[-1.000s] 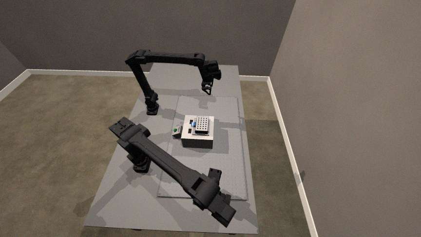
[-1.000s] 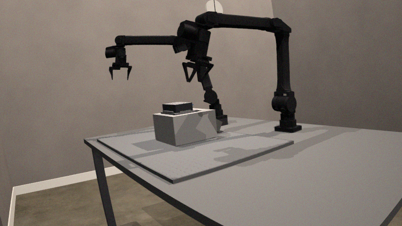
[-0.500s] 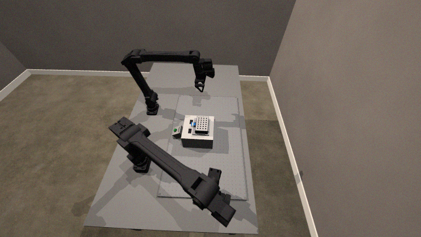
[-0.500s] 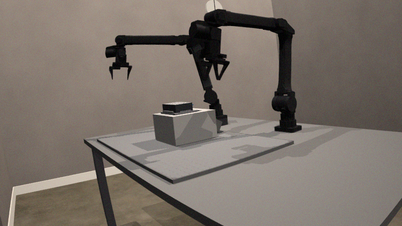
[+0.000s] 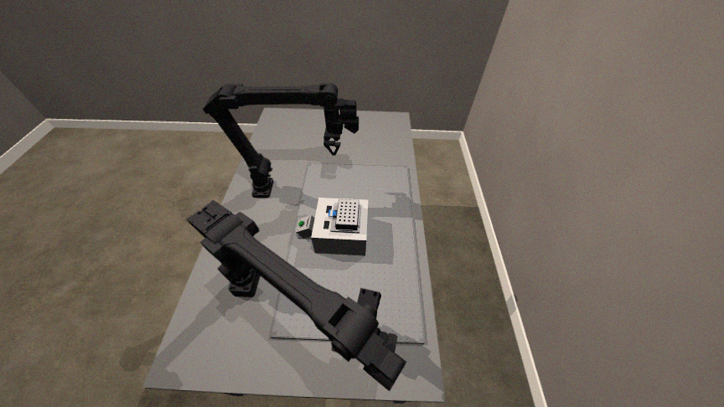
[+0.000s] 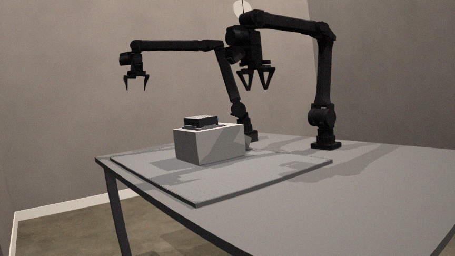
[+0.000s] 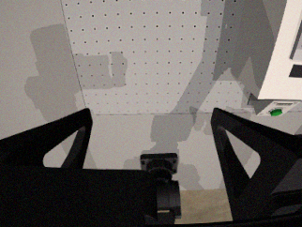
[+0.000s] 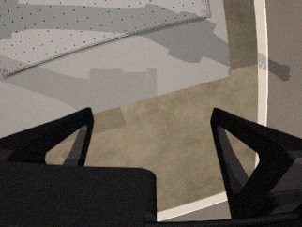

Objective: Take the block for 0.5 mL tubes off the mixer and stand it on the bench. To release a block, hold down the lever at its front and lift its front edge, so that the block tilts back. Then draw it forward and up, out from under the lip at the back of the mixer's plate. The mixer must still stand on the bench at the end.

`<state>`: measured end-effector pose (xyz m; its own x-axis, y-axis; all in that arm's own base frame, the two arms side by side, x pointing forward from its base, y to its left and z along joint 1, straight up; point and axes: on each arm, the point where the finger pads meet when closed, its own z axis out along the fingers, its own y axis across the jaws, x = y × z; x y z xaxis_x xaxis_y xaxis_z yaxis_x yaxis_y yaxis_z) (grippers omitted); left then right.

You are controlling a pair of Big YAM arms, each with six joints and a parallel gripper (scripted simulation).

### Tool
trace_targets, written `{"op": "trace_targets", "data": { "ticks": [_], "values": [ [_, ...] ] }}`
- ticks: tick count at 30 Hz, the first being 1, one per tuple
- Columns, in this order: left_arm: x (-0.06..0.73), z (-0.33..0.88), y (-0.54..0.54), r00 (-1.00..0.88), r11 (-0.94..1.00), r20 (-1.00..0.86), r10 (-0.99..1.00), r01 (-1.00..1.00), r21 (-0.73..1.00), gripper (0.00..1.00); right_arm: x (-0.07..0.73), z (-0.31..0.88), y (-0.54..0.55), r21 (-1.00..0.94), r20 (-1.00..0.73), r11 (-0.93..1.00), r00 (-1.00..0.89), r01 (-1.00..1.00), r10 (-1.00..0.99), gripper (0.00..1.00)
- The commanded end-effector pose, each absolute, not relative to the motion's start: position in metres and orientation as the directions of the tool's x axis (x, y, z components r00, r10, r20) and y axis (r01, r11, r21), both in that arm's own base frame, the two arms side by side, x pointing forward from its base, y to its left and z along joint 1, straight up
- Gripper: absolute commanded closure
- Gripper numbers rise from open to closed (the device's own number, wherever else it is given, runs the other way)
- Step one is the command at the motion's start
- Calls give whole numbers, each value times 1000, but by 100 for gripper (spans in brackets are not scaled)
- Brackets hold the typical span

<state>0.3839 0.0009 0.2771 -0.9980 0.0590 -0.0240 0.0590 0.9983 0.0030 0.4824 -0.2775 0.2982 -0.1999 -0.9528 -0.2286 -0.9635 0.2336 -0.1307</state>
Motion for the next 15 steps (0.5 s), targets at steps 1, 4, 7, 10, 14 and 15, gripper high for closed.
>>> {"op": "trace_targets", "data": {
  "ticks": [1,4,7,10,14,15],
  "values": [
    [371,289,10,-998,999,-39,47,46,7,0,487,298,-280,-137,-228,240,-206,-961,-952,0],
    [365,289,10,-999,999,-13,44,44,12,0,486,299,-280,-137,-228,240,-206,-961,-952,0],
    [353,285,10,-998,999,62,24,26,21,0,482,301,-277,-138,-228,241,-206,-961,-952,0],
    [336,285,18,-999,1000,39,23,24,10,0,482,308,-277,-151,-222,240,-203,-959,-954,0],
    [331,291,23,-999,999,14,31,32,15,0,484,317,-279,-170,-215,238,-200,-956,-956,0],
    [331,292,21,-999,999,10,39,39,16,0,484,319,-279,-175,-213,238,-199,-955,-956,0]
  ]
}}
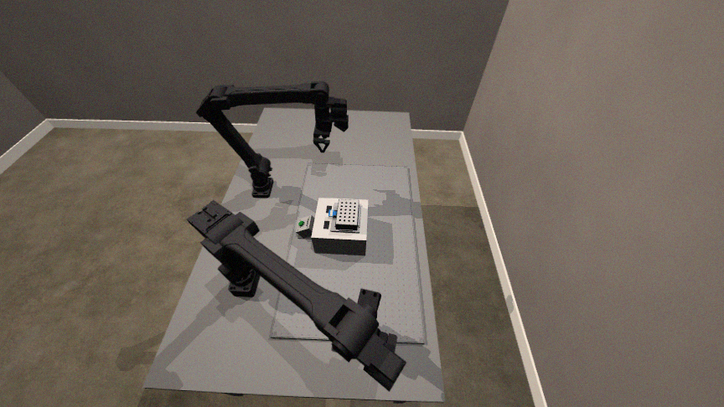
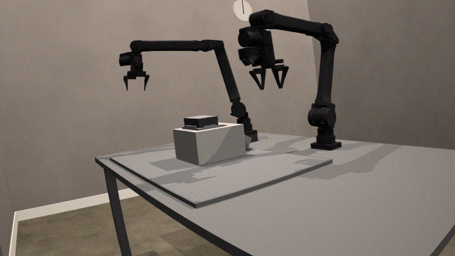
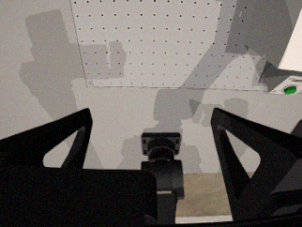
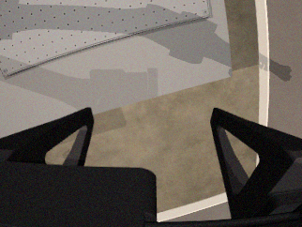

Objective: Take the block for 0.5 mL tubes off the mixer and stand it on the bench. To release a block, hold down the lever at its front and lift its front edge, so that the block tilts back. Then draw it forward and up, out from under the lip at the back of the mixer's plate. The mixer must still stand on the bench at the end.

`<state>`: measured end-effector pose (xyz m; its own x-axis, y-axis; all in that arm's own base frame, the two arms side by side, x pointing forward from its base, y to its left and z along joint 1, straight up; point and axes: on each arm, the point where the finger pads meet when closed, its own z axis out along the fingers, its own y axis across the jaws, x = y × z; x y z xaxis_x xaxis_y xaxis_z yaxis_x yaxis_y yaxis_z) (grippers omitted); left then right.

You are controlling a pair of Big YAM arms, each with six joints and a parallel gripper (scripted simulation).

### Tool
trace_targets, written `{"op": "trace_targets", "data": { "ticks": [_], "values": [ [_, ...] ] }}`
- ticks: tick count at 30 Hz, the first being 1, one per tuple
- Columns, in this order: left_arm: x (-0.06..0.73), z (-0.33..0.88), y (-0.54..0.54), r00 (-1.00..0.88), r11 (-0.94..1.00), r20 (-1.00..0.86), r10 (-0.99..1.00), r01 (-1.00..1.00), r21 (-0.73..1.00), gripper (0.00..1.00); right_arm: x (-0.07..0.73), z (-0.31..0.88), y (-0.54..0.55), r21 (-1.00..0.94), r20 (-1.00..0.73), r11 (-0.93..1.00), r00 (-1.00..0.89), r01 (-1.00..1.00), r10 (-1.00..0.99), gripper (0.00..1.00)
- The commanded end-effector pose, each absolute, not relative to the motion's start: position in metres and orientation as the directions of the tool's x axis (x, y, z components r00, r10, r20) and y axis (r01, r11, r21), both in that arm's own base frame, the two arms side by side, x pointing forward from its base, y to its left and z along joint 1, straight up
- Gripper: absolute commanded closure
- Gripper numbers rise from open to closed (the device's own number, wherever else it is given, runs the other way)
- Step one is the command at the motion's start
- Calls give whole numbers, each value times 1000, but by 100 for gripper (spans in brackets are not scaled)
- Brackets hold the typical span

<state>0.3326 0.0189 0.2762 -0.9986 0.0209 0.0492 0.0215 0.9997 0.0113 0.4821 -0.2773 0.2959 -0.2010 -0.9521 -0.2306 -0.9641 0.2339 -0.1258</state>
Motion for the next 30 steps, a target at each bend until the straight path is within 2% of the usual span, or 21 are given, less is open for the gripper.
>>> {"op": "trace_targets", "data": {
  "ticks": [1,24,25,30],
  "values": [
    [331,290,20,-999,999,14,46,46,17,0,484,321,-279,-179,-211,238,-199,-955,-957,0],
    [303,283,29,-998,999,34,47,48,14,0,491,324,-285,-193,-207,238,-198,-952,-958,0],
    [302,281,31,-998,999,37,42,42,14,0,488,326,-276,-181,-205,265,-227,-947,-952,100],
    [291,287,35,-999,999,20,42,42,16,0,473,332,-236,-145,-204,362,-330,-921,-922,100]
  ]
}}
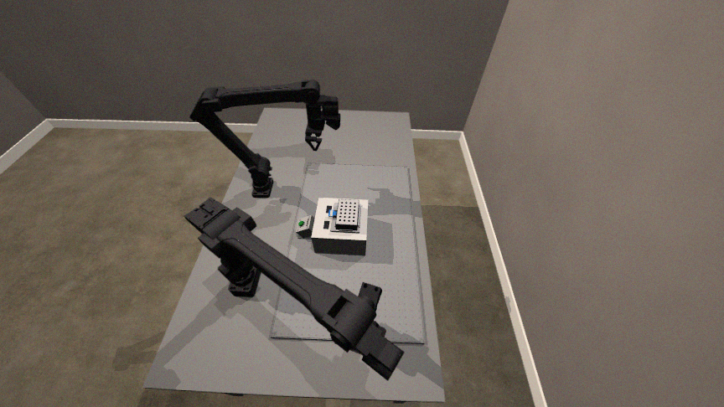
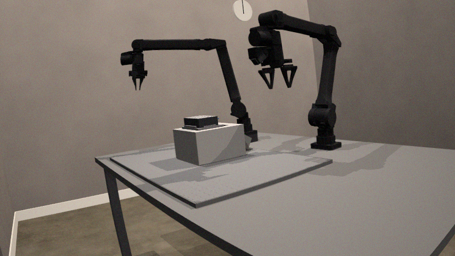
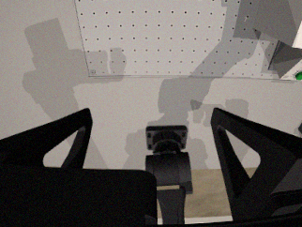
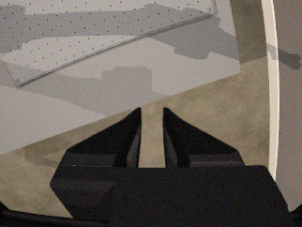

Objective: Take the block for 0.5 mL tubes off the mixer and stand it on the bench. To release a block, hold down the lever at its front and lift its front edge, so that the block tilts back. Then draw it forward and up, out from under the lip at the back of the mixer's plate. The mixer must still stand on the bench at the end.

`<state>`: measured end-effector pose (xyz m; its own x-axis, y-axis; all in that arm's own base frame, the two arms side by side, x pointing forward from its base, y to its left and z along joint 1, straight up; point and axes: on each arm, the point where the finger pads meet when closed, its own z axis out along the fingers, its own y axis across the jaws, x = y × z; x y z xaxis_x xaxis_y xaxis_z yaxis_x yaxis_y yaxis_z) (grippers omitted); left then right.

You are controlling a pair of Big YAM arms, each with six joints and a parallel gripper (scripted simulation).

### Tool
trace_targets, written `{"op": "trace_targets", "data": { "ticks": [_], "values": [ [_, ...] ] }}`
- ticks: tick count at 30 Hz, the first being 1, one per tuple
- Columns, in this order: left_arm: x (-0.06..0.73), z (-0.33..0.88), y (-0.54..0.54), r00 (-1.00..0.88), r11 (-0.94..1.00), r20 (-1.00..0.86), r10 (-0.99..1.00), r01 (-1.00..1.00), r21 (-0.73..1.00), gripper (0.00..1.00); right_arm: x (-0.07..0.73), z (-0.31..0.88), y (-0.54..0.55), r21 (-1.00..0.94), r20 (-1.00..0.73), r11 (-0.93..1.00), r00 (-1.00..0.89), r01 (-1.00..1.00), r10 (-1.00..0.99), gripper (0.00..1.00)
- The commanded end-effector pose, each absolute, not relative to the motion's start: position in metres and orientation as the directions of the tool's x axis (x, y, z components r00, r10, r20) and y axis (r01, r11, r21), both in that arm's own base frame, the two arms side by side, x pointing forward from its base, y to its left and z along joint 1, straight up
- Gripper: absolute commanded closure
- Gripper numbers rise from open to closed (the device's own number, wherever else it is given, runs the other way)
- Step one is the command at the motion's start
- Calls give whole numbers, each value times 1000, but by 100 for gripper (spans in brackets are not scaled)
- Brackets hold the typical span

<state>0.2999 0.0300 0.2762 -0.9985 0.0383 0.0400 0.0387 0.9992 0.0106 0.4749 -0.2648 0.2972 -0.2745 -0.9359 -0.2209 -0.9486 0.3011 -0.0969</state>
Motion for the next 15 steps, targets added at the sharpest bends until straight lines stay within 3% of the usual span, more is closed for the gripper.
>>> {"op": "trace_targets", "data": {
  "ticks": [1,15],
  "values": [
    [289,288,35,-999,999,17,43,43,17,0,470,333,-230,-141,-203,378,-347,-915,-916,100],
    [295,285,31,-999,999,24,34,34,16,0,436,308,-185,-28,-179,592,-579,-806,-796,100]
  ]
}}
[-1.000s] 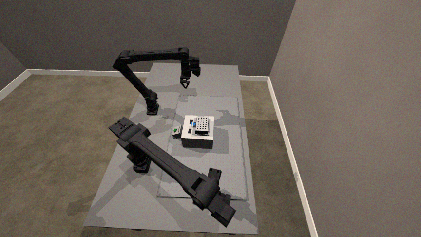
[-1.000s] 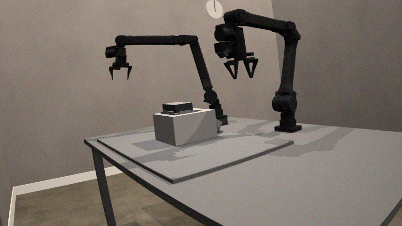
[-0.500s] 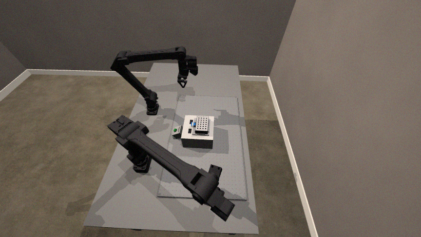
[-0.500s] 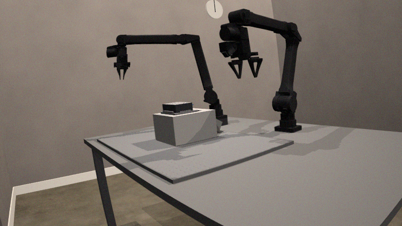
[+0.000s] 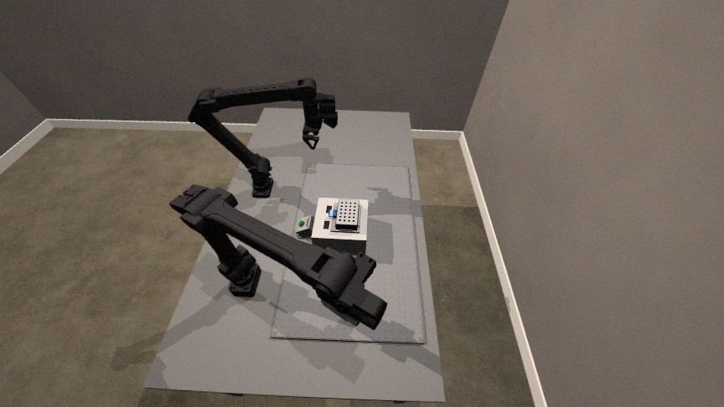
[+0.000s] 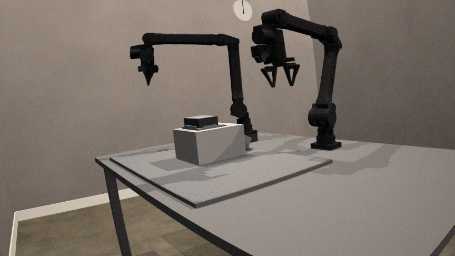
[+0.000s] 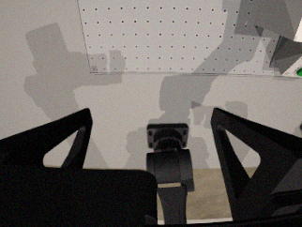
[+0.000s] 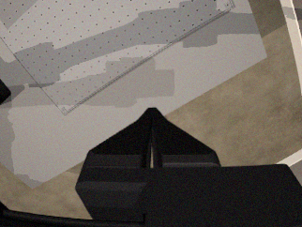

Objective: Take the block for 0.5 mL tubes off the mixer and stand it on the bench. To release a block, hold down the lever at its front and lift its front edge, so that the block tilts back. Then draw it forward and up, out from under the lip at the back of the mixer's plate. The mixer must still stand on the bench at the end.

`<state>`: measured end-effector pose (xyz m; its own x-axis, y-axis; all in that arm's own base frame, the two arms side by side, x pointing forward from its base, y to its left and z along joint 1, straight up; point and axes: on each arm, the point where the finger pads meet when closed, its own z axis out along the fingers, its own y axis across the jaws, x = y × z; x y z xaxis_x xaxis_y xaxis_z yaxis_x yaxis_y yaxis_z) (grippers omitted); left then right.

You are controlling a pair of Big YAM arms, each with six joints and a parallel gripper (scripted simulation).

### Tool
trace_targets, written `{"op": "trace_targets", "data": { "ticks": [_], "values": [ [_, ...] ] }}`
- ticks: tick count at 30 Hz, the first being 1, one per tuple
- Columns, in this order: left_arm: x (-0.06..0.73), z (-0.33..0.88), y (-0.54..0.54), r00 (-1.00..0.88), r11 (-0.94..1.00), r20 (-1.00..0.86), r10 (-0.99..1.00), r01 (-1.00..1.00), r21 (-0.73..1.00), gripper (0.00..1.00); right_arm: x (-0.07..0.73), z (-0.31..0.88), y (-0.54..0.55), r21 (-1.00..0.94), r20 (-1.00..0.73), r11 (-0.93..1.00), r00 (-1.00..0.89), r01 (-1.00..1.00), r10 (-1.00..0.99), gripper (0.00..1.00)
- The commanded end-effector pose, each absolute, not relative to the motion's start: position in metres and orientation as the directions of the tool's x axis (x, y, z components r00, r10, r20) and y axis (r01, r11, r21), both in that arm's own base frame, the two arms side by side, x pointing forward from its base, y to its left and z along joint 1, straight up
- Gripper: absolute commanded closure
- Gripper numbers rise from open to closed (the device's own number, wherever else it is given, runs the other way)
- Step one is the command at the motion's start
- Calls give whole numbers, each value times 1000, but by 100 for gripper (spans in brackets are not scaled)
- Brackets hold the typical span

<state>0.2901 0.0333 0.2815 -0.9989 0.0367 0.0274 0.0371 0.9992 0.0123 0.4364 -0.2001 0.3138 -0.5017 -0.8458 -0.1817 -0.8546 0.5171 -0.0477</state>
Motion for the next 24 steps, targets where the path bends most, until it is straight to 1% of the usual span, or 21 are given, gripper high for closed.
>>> {"op": "trace_targets", "data": {
  "ticks": [1,10,12,16,19,24],
  "values": [
    [296,285,31,-999,999,23,34,34,16,0,433,310,-178,-25,-177,605,-592,-796,-787,100],
    [300,287,37,-1000,1000,11,25,25,18,0,399,330,-147,-48,-157,743,-730,-667,-665,100],
    [300,287,37,-1000,1000,11,25,25,18,0,399,330,-147,-48,-157,743,-730,-667,-665,100],
    [302,289,37,-999,999,4,41,41,19,0,391,304,-129,16,-126,785,-780,-619,-613,100],
    [304,290,37,-999,999,-2,41,40,20,0,383,297,-115,30,-109,818,-815,-575,-569,100],
    [306,292,37,-1000,999,-12,28,28,21,0,361,309,-105,-8,-116,878,-872,-478,-476,100]
  ]
}}
